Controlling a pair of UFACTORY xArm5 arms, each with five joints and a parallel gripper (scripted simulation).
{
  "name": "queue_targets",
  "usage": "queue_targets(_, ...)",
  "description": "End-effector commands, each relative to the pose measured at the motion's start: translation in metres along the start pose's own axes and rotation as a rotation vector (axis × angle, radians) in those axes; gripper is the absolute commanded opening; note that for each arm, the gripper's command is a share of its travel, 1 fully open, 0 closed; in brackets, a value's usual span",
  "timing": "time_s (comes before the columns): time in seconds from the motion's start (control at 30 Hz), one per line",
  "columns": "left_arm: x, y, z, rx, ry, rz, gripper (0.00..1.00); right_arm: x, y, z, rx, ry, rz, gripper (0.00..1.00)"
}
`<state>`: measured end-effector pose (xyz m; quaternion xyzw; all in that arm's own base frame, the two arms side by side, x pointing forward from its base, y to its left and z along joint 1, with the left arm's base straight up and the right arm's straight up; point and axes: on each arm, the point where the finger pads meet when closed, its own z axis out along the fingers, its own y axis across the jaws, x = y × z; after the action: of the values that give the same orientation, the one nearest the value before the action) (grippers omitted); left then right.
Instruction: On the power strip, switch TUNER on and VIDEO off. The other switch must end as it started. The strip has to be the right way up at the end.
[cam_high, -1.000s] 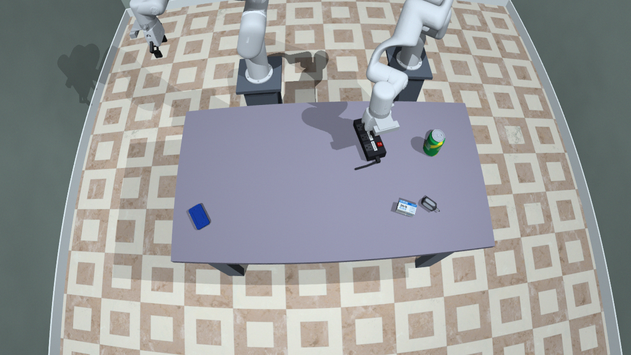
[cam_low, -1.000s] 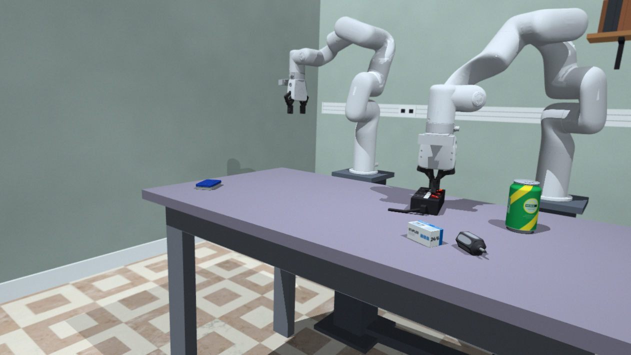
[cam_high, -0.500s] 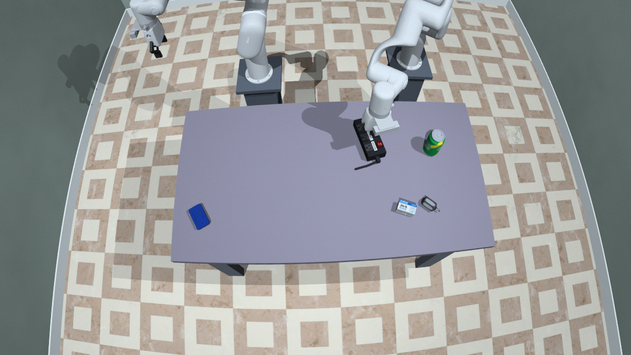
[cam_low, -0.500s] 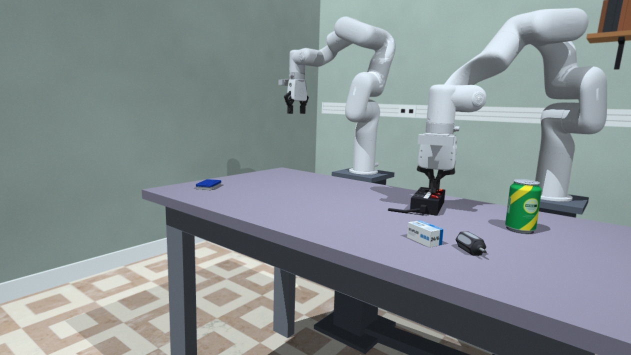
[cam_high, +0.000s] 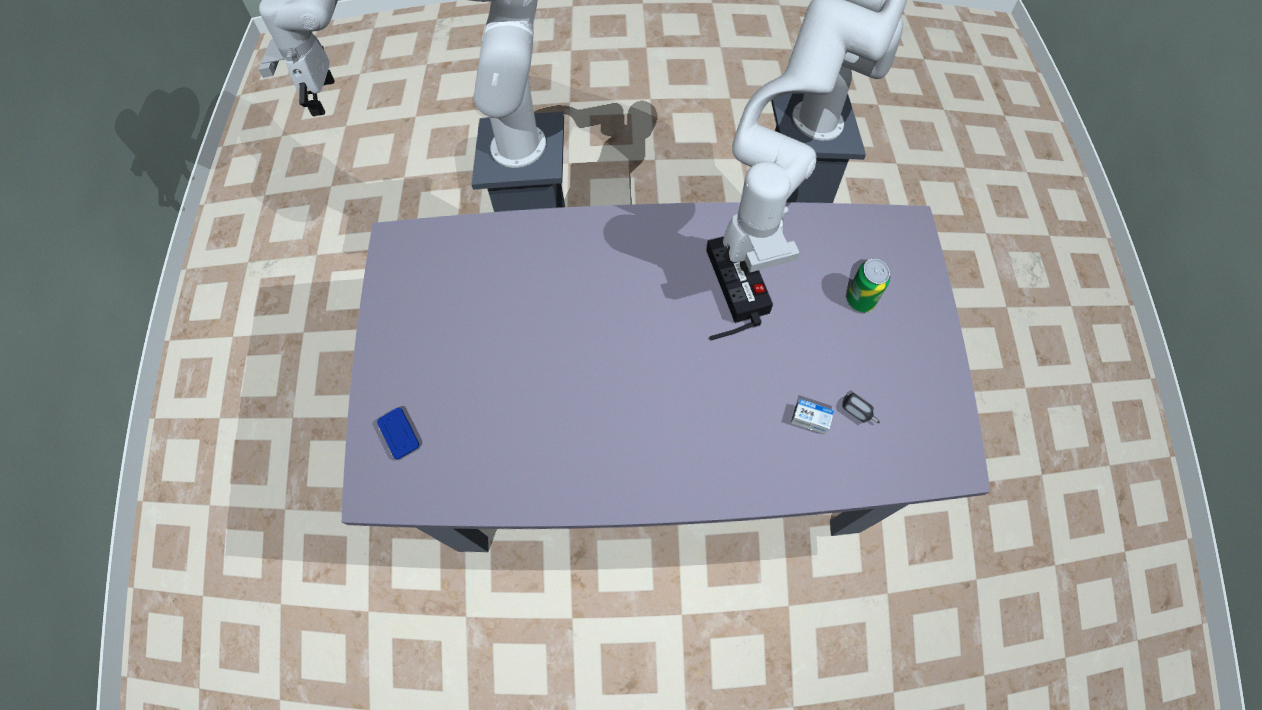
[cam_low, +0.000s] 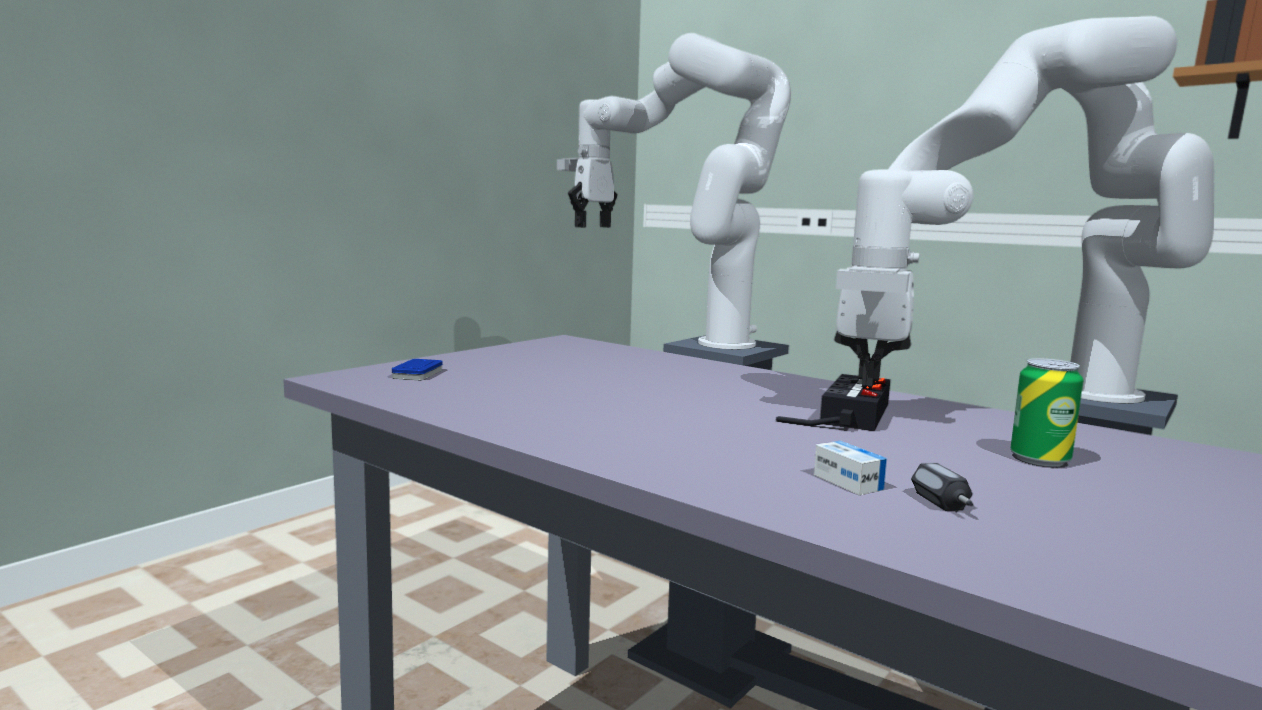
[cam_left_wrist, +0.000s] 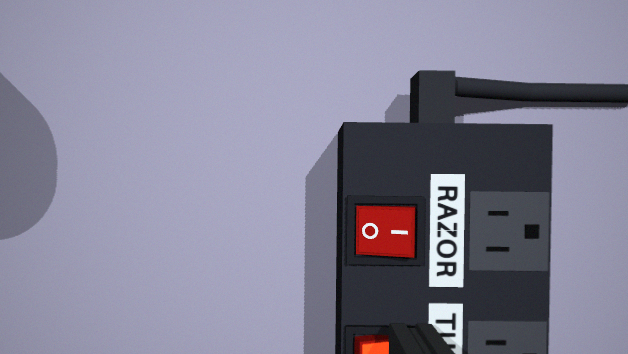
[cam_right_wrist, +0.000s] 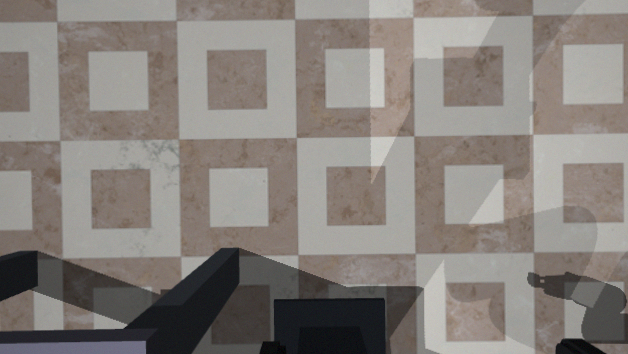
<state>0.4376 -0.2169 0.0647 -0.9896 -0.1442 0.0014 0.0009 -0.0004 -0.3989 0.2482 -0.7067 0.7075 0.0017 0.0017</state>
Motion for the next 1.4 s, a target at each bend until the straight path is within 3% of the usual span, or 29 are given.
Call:
queue_targets(0.0,0.002,0.002,-0.008,-0.005,0.005,0.0,0.0,0.001,0.0,-0.002,0.0,0.005,0.0,1.0)
queue_targets(0.5,0.002,0.002,-0.038,-0.005,0.005,0.0,0.0,0.001,0.0,-0.002,0.0,0.005,0.0,1.0)
queue_targets(1.27,0.002,0.002,-0.039,-0.005,0.005,0.0,0.0,0.001,0.0,-0.002,0.0,0.005,0.0,1.0)
queue_targets(1.37,-0.008,-0.002,-0.042,-0.005,0.005,0.0,0.0,0.001,0.0,-0.002,0.0,0.005,0.0,1.0)
